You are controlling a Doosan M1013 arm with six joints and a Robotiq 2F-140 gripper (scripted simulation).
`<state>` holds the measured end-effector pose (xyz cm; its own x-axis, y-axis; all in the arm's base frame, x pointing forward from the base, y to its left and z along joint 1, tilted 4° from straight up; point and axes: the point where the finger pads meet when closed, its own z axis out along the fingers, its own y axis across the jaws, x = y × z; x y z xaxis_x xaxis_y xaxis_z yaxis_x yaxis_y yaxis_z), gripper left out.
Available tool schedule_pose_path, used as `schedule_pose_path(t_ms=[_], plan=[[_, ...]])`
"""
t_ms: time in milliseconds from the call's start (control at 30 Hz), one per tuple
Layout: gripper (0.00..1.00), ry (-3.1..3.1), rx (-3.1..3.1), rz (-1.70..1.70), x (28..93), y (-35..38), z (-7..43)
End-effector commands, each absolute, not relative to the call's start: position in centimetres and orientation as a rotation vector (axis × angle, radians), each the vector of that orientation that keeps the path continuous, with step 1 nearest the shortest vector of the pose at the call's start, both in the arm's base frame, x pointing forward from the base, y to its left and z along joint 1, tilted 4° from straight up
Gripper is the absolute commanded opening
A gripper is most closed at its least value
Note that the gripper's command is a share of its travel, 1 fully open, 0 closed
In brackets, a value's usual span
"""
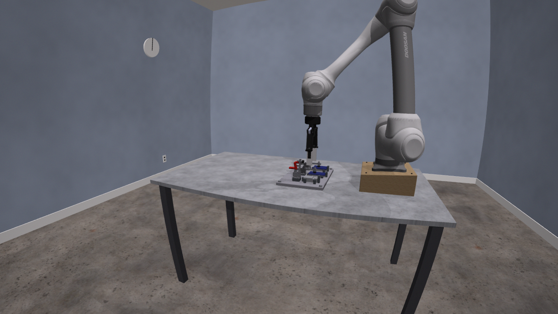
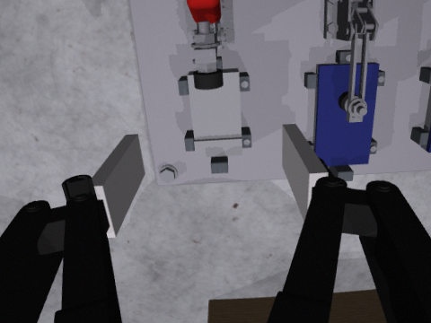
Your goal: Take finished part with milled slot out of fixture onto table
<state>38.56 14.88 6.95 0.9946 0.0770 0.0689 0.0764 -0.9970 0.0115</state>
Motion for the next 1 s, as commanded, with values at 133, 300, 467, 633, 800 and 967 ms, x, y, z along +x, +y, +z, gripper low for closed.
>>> schedule_pose_path(t_ms=[133, 300, 467, 633, 800, 967], plan=[[0.58, 0.115, 3.13, 0.107, 38.6, 15.0, 5.0], [0.58, 0.115, 3.13, 0.107, 38.7, 14.9, 4.1], [0.58, 0.115, 3.13, 0.107, 38.7, 14.9, 3.3], [0.58, 0.115, 3.129, 0.107, 38.8, 14.9, 2.7], [0.58, 0.115, 3.129, 0.107, 38.8, 14.9, 2.6], [0.58, 0.115, 3.129, 0.107, 38.8, 14.9, 2.6]])
